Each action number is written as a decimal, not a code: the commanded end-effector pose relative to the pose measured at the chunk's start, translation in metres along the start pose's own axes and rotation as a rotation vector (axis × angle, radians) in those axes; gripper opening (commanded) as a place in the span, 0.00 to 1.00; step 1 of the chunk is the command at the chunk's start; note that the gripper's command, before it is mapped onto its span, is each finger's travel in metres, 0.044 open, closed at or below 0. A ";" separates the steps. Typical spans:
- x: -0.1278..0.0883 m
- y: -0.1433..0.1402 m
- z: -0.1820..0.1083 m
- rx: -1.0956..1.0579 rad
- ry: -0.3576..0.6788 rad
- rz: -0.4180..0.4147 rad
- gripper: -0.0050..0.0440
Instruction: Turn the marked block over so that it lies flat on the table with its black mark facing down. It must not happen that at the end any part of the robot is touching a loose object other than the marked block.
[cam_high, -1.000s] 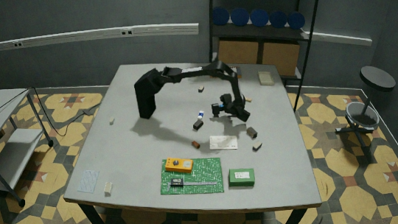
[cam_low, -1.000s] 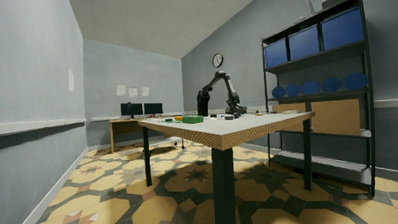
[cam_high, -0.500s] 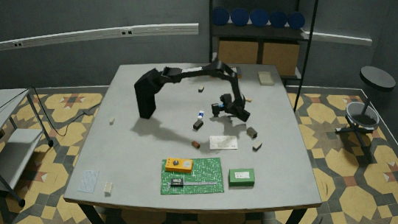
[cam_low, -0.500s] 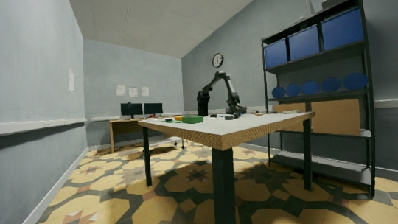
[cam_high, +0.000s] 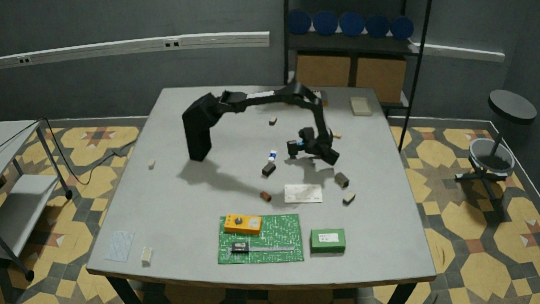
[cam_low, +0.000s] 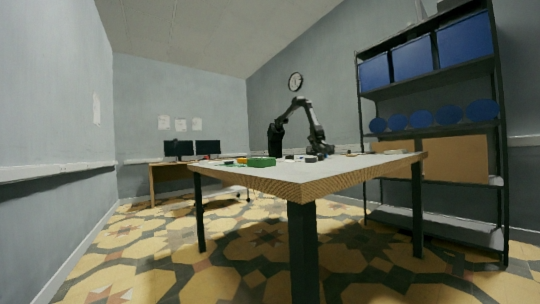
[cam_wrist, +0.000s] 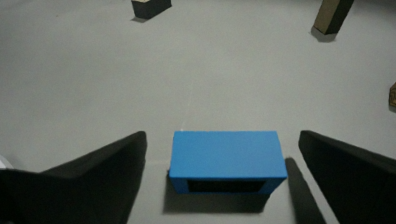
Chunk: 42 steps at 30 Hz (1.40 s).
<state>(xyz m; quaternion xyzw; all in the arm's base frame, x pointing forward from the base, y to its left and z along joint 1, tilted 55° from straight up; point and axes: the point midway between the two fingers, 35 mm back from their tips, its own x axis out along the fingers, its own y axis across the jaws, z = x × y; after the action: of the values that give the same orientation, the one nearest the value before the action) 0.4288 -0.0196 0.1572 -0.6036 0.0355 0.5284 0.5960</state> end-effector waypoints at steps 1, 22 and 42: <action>-0.008 -0.007 0.006 -0.022 0.013 -0.019 1.00; 0.000 -0.006 0.082 -0.019 0.012 -0.019 1.00; -0.005 -0.005 0.092 -0.018 0.109 -0.018 1.00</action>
<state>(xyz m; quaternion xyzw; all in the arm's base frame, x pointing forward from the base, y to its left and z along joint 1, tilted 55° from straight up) 0.3797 0.0479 0.1774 -0.6173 0.0503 0.5134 0.5940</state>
